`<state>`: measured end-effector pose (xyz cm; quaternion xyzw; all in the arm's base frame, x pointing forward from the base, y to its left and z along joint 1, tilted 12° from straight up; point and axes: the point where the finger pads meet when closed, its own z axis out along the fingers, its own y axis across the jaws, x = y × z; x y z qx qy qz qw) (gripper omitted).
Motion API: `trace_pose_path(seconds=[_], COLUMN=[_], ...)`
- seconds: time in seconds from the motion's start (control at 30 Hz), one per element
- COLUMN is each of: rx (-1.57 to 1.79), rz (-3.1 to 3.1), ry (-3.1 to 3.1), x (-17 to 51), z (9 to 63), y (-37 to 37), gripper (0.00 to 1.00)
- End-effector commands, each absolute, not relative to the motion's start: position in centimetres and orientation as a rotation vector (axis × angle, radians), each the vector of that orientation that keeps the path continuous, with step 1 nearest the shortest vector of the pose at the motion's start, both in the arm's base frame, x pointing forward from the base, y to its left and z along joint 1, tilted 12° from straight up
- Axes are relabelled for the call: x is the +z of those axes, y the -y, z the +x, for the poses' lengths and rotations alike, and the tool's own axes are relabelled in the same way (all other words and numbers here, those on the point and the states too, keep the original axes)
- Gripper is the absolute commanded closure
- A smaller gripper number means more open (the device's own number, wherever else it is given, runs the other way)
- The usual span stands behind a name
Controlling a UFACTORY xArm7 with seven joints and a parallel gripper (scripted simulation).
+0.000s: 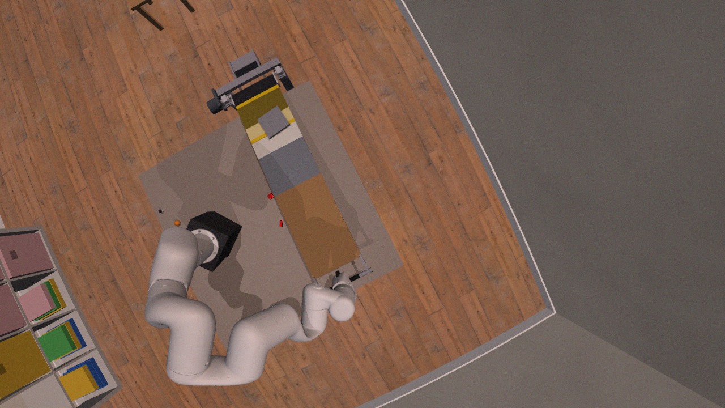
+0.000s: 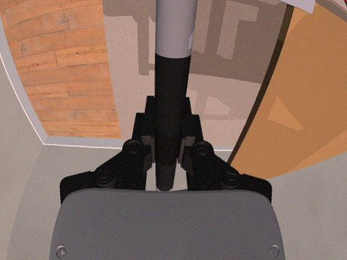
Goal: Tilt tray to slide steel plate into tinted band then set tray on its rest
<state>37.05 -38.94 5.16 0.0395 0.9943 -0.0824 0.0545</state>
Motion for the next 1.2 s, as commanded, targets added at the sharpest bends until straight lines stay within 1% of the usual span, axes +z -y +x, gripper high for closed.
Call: trace_pose_path(seconds=[0.0,0.1,0.2,0.27,0.3,0.4,0.47,1.17], rx=[-0.255,-0.255,-0.255,-0.255,-0.255,-0.255,-0.255,-0.255], rz=[0.12,0.12,0.12,0.12,0.12,0.12,0.12,0.12], ry=[-3.016,-3.016,-3.016,-3.016,-3.016,-3.016,-3.016,-3.016], x=[5.3,6.2,11.1,12.8,12.4,7.5,5.8,5.1], z=[37.2,37.1,36.6,36.5,36.5,37.0,37.1,37.2], y=[39.1,38.7,36.9,36.1,36.3,38.3,38.9,39.1], gripper=[1.0,1.0,1.0,1.0,1.0,1.0,1.0,1.0])
